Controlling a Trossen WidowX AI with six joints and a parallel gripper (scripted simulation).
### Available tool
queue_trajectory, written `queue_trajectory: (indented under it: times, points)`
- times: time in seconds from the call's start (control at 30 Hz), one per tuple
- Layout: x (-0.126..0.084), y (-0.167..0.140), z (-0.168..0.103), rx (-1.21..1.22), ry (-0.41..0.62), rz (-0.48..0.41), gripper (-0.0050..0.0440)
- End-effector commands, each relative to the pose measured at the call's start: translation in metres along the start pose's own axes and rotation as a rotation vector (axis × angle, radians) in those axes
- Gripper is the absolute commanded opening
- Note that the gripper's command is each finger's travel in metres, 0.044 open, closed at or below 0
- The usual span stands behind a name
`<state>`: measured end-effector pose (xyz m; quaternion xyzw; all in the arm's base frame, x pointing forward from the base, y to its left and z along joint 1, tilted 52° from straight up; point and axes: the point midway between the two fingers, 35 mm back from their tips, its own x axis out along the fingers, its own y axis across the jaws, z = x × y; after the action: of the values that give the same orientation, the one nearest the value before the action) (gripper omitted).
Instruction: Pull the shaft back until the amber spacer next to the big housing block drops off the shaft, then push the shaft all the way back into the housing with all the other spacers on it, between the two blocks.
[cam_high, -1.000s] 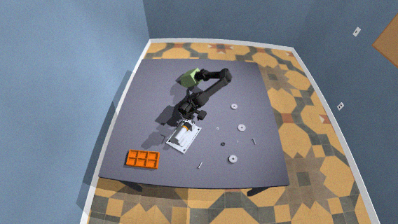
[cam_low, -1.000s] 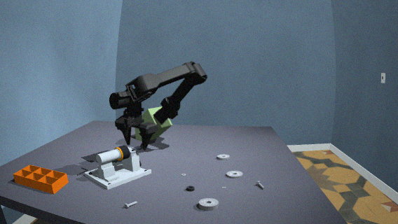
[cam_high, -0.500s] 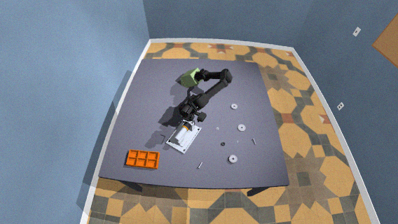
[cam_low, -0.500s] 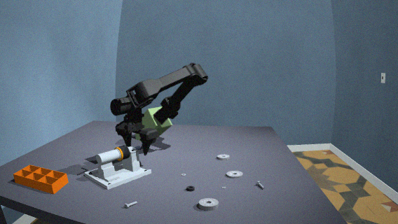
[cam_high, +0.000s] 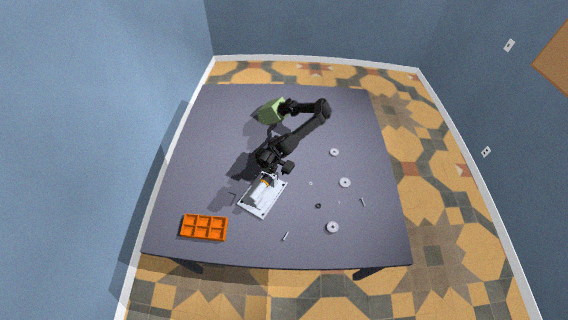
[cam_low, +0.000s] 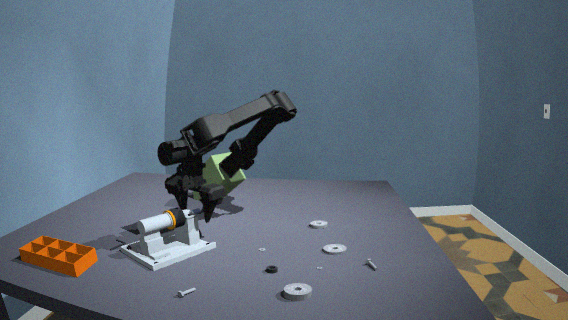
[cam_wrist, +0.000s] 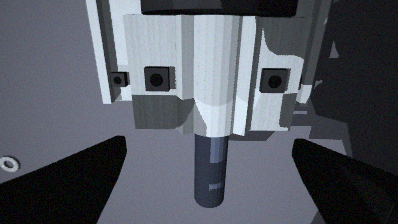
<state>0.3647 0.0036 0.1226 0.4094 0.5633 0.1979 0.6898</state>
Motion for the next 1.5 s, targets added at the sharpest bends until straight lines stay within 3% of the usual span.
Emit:
queue_trajectory:
  times: [0.0,0.63,1.17,1.47]
  points:
    - [-0.006,0.005,0.003,-0.017,-0.023,0.001,0.044]
    - [-0.007,0.006,0.003,-0.019,-0.026,0.0,0.044]
    - [0.014,0.002,0.001,-0.006,-0.013,-0.002,0.044]
    - [0.011,0.005,0.003,-0.017,-0.023,0.001,0.044]
